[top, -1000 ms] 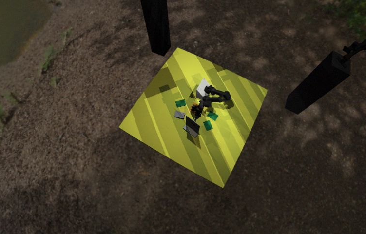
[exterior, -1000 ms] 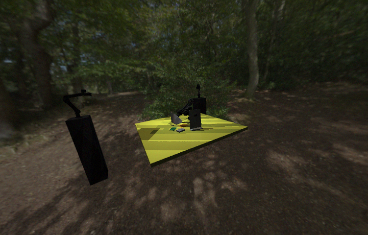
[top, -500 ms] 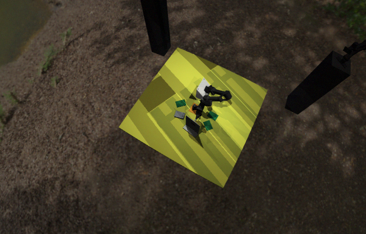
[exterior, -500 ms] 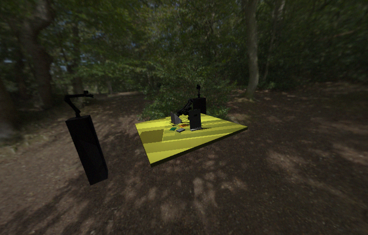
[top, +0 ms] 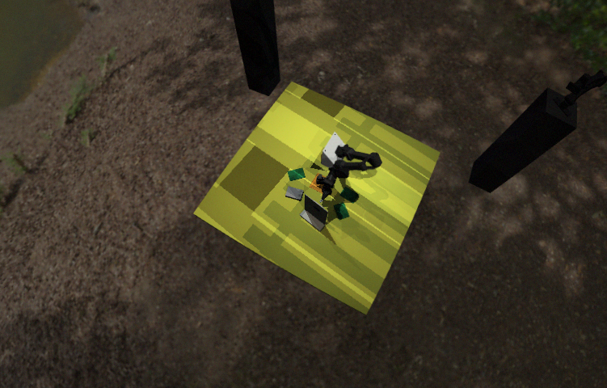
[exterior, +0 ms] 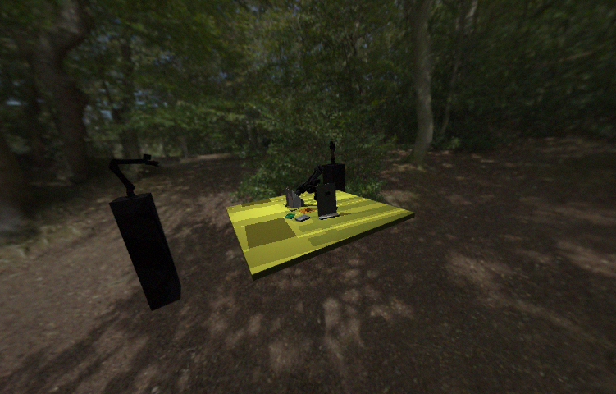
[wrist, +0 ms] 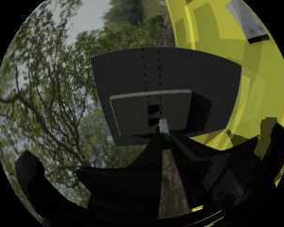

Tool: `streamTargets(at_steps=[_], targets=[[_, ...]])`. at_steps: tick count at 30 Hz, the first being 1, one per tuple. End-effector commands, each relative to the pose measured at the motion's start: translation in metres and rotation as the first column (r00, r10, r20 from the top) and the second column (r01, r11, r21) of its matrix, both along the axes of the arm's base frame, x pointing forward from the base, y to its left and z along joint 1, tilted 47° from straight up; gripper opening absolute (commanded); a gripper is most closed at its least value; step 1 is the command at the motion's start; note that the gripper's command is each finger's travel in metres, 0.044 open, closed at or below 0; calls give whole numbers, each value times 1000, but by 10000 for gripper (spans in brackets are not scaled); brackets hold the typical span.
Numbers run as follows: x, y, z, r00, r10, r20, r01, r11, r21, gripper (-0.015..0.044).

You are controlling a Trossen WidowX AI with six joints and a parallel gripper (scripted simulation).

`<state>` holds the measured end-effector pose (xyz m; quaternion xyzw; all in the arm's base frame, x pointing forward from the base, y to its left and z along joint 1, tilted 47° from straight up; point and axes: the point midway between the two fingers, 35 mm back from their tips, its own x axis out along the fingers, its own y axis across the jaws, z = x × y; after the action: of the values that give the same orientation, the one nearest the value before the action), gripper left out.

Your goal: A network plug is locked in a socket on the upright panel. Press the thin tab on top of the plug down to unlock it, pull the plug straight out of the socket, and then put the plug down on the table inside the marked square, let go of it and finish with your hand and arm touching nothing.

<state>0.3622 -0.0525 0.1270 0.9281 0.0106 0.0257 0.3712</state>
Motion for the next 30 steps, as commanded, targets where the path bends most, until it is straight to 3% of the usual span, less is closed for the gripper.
streamTargets(at_steps=[1,30], targets=[[-3,1,0,1000,4,-1,-4,1000,-3,0],[-17,2,3,1000,-1,-5,1,1000,1,0]])
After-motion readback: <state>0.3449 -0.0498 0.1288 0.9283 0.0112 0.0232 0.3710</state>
